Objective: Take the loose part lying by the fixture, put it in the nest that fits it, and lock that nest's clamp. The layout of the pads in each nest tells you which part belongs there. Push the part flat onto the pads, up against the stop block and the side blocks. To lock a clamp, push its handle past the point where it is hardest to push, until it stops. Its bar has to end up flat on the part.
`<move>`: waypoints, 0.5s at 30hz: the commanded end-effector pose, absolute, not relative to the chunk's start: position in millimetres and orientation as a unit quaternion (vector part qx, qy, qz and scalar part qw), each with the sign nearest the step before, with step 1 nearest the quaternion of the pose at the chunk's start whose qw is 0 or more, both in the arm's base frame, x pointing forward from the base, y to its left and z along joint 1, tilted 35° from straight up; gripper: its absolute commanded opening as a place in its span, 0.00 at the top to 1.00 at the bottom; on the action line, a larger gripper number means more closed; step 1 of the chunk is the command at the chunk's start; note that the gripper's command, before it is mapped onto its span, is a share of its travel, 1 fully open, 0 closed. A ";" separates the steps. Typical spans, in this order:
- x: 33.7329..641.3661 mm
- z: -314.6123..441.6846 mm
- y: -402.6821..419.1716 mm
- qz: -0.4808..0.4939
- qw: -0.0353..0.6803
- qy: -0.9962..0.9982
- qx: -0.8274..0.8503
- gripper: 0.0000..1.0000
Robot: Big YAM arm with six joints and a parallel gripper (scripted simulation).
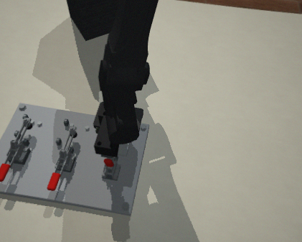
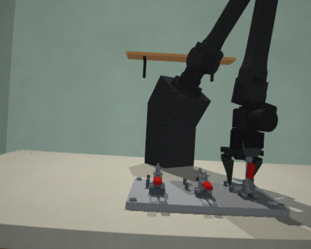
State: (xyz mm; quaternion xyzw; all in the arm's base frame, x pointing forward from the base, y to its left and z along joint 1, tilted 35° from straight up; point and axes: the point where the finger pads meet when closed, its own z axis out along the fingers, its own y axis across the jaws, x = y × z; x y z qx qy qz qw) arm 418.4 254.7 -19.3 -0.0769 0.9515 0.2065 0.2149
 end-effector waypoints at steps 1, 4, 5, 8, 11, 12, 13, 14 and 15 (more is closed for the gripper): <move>428.6 -12.8 248.7 0.207 0.220 0.951 -0.071 1.00; 429.1 -14.0 248.2 0.206 0.219 0.951 -0.072 1.00; 429.3 -14.6 247.9 0.206 0.218 0.951 -0.072 1.00; 429.5 -15.2 247.6 0.206 0.217 0.952 -0.070 1.00; 430.1 -16.7 246.9 0.205 0.216 0.952 -0.072 1.00; 430.3 -16.7 246.7 0.205 0.216 0.952 -0.071 1.00; 430.6 -16.3 246.7 0.205 0.216 0.952 -0.071 1.00; 430.8 -15.6 246.8 0.205 0.217 0.952 -0.071 1.00; 431.0 -15.2 246.8 0.205 0.217 0.952 -0.071 1.00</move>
